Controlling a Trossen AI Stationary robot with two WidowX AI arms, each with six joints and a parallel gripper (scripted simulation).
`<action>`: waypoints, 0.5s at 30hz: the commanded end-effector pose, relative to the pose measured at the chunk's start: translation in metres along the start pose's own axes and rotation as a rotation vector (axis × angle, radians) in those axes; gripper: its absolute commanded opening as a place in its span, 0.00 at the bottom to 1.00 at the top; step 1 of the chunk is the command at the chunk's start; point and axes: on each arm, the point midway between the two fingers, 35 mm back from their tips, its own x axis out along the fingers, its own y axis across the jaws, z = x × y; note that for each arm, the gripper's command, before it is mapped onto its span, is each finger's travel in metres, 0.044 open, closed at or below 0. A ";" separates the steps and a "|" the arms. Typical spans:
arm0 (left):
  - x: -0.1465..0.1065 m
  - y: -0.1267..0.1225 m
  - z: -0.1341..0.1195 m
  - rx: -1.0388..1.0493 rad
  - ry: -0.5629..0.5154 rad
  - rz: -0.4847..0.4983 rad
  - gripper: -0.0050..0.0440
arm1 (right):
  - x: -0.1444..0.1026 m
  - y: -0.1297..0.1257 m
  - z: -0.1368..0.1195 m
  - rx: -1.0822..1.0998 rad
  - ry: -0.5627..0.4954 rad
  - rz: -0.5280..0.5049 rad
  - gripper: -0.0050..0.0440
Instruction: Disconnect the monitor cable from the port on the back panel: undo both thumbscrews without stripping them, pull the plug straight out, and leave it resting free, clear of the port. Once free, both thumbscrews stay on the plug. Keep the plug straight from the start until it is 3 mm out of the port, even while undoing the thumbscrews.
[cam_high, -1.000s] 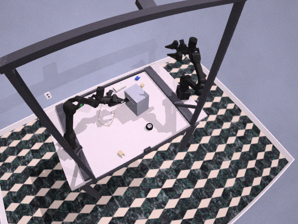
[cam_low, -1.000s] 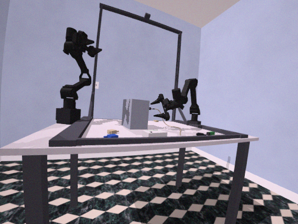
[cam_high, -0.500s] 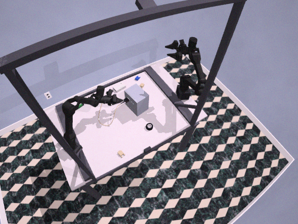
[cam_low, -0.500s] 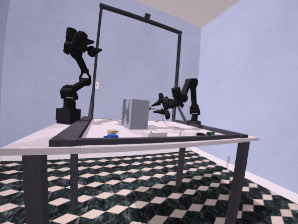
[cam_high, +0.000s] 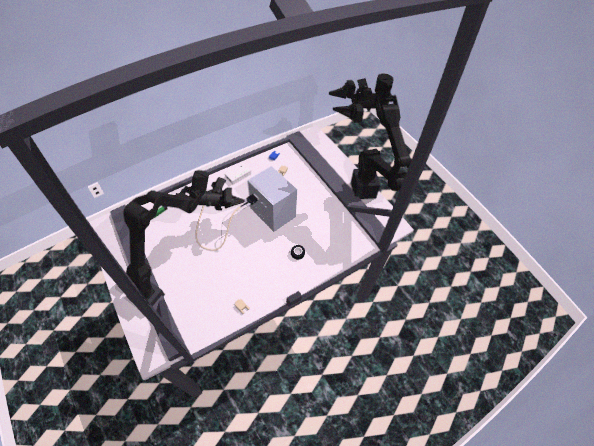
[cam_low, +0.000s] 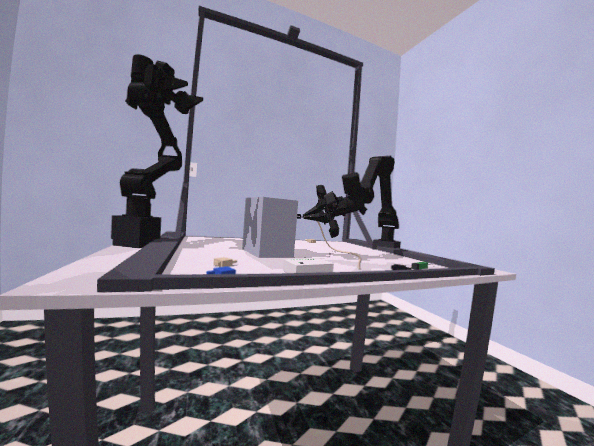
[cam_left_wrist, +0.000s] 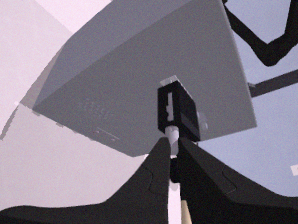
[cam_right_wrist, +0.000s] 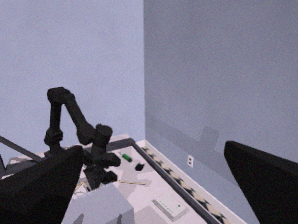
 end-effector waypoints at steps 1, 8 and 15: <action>-0.002 -0.009 0.008 0.028 -0.017 -0.011 0.10 | 0.000 0.001 0.003 -0.004 -0.001 0.003 1.00; -0.002 -0.008 0.008 -0.036 -0.017 -0.057 0.10 | 0.000 0.001 0.003 -0.004 -0.001 0.003 1.00; -0.002 -0.006 0.007 -0.109 -0.014 -0.109 0.10 | 0.000 0.001 0.003 -0.004 -0.001 0.003 1.00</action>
